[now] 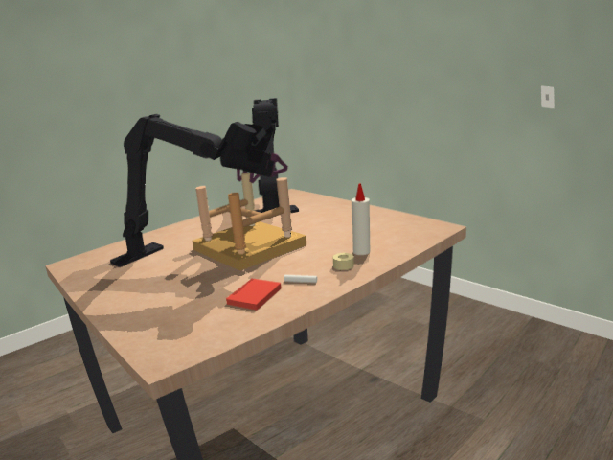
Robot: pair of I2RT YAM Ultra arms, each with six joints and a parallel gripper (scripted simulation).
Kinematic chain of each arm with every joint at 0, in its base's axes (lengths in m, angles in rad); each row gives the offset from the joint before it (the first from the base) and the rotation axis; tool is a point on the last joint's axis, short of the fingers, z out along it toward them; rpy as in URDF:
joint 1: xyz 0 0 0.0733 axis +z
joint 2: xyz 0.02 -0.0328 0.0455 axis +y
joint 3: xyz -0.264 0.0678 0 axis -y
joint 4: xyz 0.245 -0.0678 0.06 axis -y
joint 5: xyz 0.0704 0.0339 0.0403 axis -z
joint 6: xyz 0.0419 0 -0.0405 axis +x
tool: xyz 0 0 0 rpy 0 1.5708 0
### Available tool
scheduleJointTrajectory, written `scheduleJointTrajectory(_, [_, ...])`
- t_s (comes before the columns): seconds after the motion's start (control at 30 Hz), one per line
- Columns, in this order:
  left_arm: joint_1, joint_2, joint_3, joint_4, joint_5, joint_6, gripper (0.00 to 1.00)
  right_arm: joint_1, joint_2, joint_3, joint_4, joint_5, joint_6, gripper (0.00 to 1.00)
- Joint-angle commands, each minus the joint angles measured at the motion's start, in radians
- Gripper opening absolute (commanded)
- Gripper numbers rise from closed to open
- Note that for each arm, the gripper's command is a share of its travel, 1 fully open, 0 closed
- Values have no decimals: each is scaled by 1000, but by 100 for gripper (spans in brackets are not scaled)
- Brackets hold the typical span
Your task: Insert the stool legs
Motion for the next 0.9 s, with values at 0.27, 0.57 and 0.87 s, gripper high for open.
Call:
scheduleJointTrajectory(0.27, [0,9,67,-48,8,-4,69,-10,3,35,-15,-11,-4,69])
scheduleJointTrajectory(0.57, [-1,33,165,-136,9,-4,69,-10,3,35,-15,-11,-4,69])
scheduleJointTrajectory(0.87, [0,54,244,-177,9,-1,69,-10,3,35,-15,-11,-4,69])
